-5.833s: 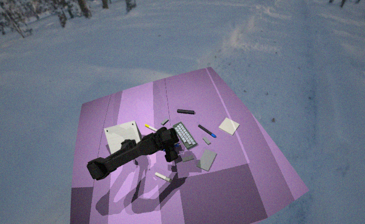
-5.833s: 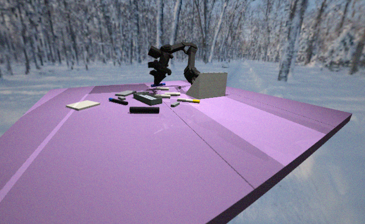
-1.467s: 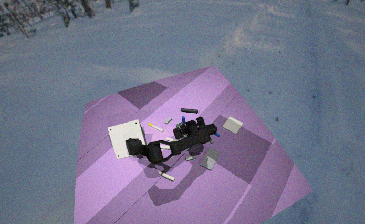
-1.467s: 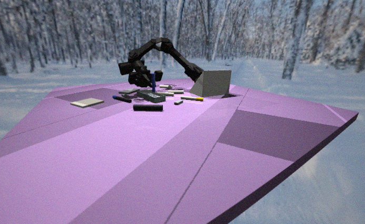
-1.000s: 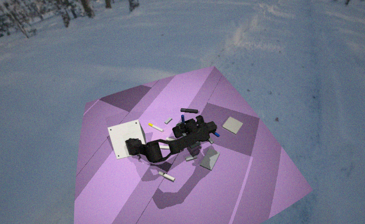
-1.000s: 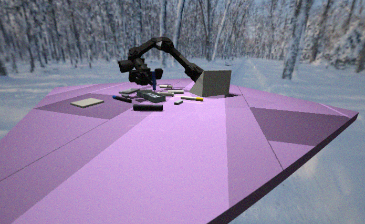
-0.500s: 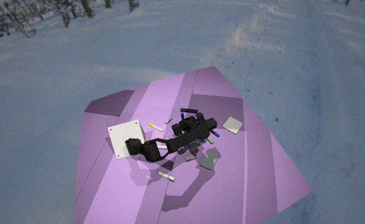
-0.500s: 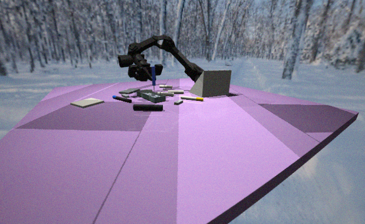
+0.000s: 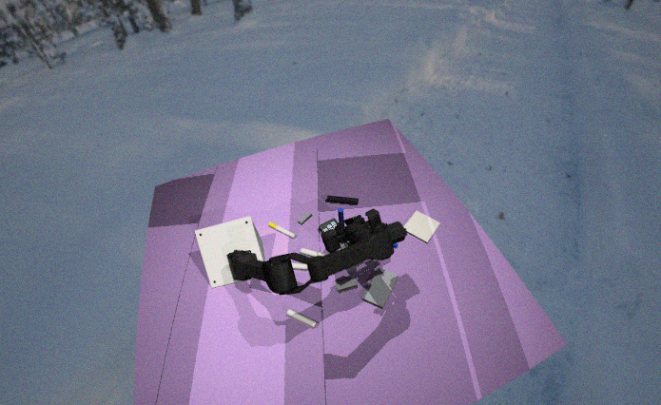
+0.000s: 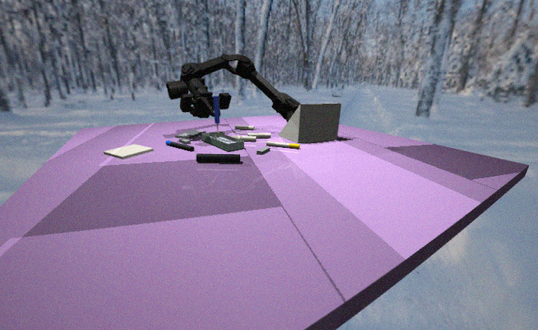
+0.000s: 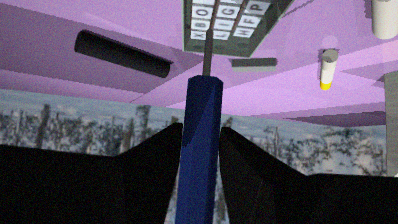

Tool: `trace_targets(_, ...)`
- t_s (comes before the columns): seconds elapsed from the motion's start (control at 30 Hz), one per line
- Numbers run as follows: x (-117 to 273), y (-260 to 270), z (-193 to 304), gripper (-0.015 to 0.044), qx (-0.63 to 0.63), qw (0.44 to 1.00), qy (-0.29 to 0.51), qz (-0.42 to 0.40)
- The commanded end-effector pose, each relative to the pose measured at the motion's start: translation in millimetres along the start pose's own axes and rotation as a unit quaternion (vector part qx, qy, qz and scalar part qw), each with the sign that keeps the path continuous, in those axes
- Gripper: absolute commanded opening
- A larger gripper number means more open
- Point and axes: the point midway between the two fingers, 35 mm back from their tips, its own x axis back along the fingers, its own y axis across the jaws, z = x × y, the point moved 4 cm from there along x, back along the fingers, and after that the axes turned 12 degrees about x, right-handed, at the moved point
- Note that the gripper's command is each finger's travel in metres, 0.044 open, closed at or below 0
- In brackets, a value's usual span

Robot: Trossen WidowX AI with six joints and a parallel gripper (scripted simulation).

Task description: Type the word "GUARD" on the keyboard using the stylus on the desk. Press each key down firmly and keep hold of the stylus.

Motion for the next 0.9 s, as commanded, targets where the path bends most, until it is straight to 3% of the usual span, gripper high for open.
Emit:
trace_targets(0.0, 10.3, 2.9, -5.6, 0.0000, 0.002, 1.000, -0.002, -0.001)
trace_targets(0.47, 0.7, -1.0, -22.7, 0.0000, 0.002, 1.000, -0.002, -0.001)
trace_targets(0.57, -0.8, -1.8, -24.2, 0.0079, 0.002, 1.000, -0.002, -0.001)
trace_targets(0.87, -0.8, -1.8, -24.2, 0.0081, 0.002, 1.000, -0.002, -0.001)
